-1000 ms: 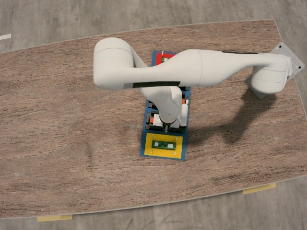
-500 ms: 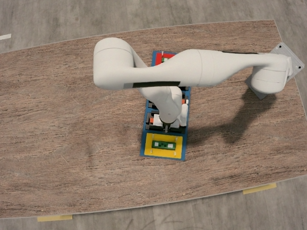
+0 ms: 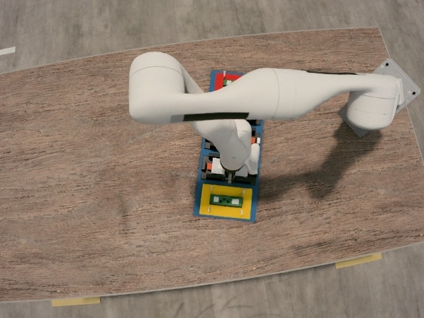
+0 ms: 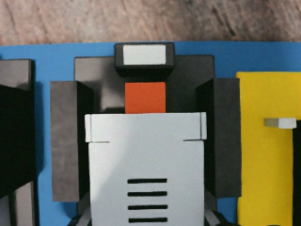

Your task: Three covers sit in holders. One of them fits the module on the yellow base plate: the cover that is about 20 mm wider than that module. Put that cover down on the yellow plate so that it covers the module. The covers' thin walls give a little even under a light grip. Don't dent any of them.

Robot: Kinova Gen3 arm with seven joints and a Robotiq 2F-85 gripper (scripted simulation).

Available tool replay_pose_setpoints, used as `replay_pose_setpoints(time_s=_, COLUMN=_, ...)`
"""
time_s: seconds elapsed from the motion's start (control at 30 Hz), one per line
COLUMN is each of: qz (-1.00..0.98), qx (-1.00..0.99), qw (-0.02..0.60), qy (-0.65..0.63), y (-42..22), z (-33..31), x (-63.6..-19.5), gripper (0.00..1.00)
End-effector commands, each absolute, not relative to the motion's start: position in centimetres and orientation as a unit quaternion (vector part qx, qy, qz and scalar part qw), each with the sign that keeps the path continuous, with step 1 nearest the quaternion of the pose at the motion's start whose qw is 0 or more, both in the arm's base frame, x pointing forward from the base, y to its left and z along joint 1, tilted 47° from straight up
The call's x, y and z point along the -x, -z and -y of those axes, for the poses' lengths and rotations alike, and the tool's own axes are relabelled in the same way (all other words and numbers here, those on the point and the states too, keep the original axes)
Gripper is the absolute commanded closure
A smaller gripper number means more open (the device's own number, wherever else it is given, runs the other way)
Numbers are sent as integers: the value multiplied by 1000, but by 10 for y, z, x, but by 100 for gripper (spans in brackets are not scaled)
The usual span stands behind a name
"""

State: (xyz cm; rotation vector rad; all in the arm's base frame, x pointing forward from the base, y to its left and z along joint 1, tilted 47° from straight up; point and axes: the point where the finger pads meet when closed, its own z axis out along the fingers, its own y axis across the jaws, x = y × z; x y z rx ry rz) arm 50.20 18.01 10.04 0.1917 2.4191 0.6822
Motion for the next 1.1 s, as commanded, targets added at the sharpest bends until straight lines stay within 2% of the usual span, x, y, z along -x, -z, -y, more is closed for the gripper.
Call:
replay_pose_setpoints(time_s=0.0, qz=-914, qx=-72, qw=306, qy=-258, y=-101, z=-180, x=-502, gripper=100)
replay_pose_setpoints(time_s=0.77, qz=-914, qx=-72, qw=306, qy=-258, y=-101, z=-180, x=-502, gripper=100)
replay_pose_setpoints(time_s=1.07, qz=-914, qx=-72, qw=306, qy=-258, y=-119, z=-168, x=-486, gripper=100)
